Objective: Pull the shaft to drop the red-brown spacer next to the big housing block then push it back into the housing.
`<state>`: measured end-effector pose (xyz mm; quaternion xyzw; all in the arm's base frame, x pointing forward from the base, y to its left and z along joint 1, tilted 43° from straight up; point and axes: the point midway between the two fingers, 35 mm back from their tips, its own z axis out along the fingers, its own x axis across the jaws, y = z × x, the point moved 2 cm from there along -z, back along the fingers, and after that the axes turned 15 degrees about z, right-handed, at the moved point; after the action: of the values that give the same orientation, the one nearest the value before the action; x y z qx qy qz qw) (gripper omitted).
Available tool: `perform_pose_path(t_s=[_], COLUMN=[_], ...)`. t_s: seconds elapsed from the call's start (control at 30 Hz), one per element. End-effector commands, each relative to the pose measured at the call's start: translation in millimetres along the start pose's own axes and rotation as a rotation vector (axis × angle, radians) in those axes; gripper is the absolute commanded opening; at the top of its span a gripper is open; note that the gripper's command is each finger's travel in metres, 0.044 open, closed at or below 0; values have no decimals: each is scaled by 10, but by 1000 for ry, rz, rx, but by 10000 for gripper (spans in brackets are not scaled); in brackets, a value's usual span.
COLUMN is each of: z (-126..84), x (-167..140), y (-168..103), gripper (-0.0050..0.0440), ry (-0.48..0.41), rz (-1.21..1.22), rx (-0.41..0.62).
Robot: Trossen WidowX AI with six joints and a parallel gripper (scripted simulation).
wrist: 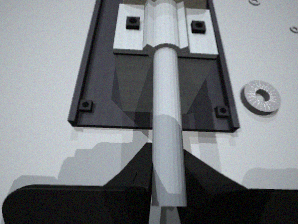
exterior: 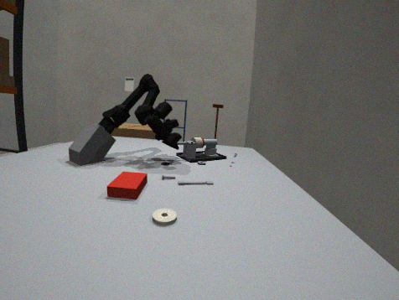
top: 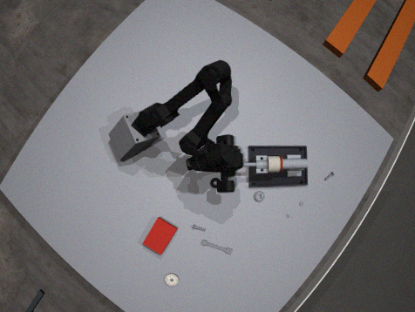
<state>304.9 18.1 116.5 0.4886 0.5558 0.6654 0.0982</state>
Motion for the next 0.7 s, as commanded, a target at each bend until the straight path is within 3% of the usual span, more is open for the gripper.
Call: perform_pose_path(t_s=[0.0, 0.67], z=[-23, -34], x=[-3, -8], y=[2, -13], gripper=[-50, -50], ry=[0, 0], rz=[-7, -7], rx=[-3, -2])
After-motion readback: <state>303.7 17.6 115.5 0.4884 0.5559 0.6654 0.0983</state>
